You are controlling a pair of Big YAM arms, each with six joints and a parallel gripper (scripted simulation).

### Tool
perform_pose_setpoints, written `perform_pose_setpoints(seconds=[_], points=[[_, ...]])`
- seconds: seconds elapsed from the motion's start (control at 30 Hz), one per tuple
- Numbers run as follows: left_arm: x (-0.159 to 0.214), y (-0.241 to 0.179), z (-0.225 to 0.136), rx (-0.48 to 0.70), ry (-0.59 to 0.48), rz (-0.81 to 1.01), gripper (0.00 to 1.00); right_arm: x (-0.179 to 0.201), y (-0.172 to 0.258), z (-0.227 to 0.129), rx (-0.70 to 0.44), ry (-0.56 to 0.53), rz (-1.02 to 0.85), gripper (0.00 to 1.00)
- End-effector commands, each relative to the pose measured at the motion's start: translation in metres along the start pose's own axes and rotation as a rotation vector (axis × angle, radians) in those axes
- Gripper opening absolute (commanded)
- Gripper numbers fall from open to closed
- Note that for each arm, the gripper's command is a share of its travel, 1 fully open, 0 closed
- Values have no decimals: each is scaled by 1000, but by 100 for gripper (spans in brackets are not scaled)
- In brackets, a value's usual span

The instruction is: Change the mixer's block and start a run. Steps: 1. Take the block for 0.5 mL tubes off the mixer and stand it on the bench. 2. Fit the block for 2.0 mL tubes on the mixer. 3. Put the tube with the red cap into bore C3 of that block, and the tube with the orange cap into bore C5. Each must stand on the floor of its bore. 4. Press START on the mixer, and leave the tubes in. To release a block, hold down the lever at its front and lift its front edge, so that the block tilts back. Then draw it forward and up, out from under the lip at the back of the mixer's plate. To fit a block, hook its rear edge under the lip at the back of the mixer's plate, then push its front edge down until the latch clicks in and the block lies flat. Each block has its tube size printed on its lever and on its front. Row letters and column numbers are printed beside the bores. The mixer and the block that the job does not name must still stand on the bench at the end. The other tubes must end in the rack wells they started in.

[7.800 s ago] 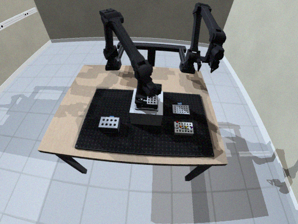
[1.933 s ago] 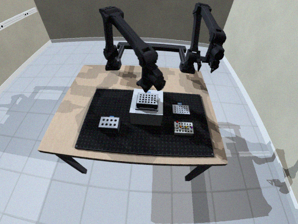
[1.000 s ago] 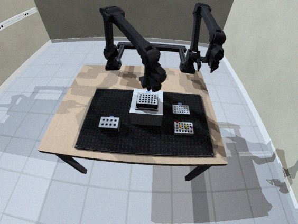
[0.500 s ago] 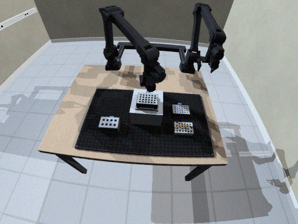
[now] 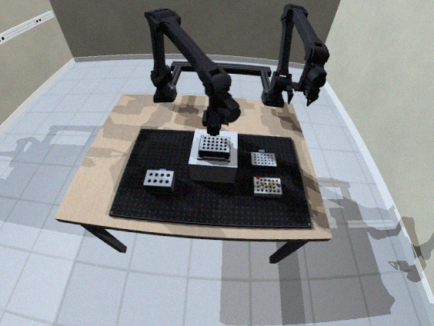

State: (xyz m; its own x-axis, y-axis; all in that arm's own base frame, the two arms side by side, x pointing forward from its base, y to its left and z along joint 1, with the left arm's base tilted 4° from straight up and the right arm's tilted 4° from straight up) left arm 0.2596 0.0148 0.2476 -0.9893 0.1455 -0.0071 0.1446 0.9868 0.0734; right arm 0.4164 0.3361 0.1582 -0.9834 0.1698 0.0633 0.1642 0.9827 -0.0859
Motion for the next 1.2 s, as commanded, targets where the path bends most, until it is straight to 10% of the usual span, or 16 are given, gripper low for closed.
perform_pose_setpoints(seconds=[0.0, 1.17], points=[[-1, -2, 4, 5, 13, 17, 100, 5, 13, 3, -18, -14, -2, 0], [-14, 1, -17, -6, -40, 14, 100, -5, 15, -18, -64, -58, -66, 0]])
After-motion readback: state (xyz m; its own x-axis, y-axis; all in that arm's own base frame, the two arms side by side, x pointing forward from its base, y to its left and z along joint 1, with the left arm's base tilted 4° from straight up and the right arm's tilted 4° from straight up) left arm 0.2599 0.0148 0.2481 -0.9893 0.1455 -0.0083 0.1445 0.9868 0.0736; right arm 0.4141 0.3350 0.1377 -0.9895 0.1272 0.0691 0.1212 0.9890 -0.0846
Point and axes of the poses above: on each arm, the point where the finger pads meet when closed, its own z axis out along the fingers, its own y axis across the jaws, x = y × z, the point moved 8 cm from there along -z, back along the fingers, and after that the axes turned 6 degrees about z, right-handed, at the moved point
